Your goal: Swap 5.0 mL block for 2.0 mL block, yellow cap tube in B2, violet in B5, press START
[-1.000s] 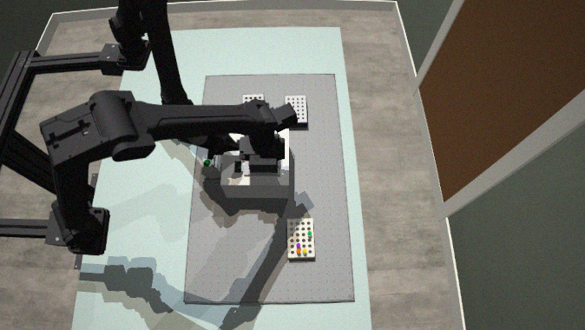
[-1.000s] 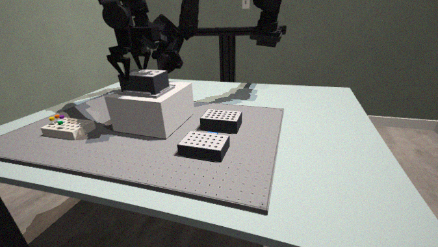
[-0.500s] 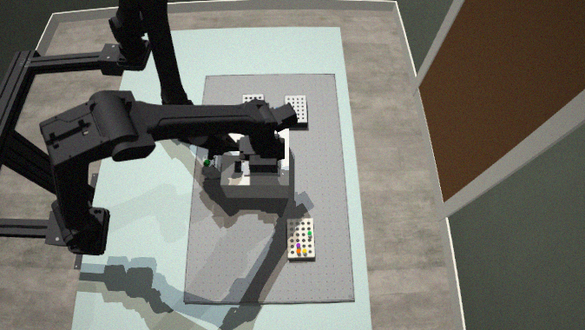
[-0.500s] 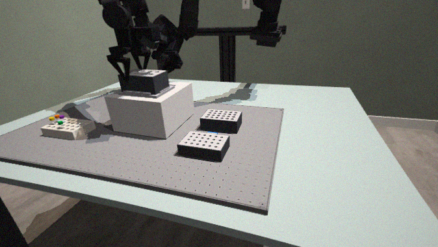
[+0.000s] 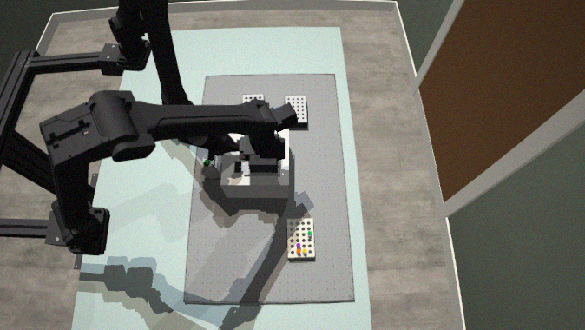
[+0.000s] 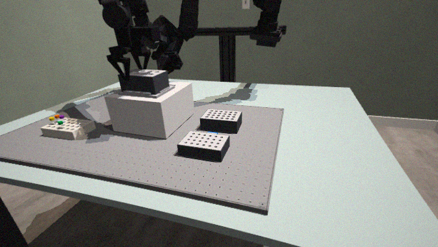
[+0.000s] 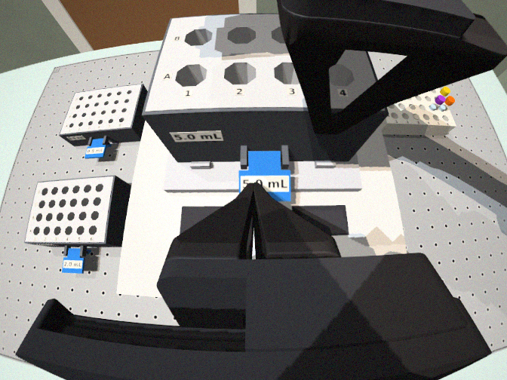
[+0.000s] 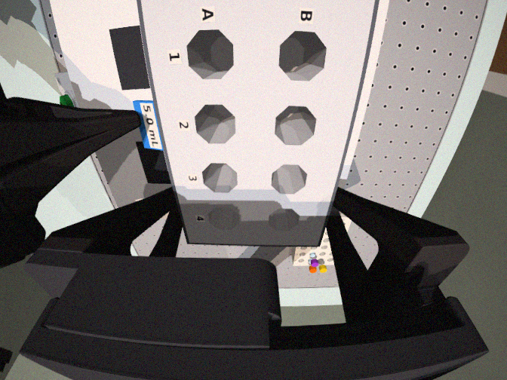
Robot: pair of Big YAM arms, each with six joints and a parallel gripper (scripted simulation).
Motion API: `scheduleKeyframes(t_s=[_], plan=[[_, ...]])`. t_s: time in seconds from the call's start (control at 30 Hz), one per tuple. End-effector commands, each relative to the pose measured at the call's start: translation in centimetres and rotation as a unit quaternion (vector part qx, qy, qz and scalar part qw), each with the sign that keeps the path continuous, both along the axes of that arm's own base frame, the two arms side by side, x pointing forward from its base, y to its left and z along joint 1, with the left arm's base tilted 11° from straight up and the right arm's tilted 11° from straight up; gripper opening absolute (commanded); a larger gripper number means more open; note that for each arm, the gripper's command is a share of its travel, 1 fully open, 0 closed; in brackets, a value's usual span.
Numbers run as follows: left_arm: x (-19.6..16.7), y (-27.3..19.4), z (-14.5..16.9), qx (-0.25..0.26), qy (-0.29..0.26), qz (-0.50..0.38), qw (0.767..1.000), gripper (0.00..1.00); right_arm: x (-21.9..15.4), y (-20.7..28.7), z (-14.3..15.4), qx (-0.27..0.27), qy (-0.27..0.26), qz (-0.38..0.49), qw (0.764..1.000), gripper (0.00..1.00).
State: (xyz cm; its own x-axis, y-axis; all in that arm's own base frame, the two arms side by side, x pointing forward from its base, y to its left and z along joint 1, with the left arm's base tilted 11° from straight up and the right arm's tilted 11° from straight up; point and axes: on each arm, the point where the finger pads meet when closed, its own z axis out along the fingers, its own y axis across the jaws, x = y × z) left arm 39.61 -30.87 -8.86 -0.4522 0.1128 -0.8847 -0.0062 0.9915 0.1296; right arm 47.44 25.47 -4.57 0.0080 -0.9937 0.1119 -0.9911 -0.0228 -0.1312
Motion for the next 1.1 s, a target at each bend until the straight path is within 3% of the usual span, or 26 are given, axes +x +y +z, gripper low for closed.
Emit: scheduleKeyframes(t_s=[0.0, 0.37, 1.07], plan=[[0.0, -1.3, 0.2, -0.007, -0.001, -0.005, 1.0, 0.0, 1.9, 0.6, 2.5, 0.011, -0.015, 0.001, 1.0, 0.0], [0.3, -1.7, 1.6, -0.02, -0.01, -0.005, 1.0, 0.0, 1.6, 0.6, 1.3, 0.007, 0.006, 0.0, 1.0, 0.0], [-0.2, -0.8, -0.3, -0.002, 0.003, -0.004, 1.0, 0.0, -0.7, 0.9, 0.2, -0.004, 0.022, 0.012, 1.0, 0.0]])
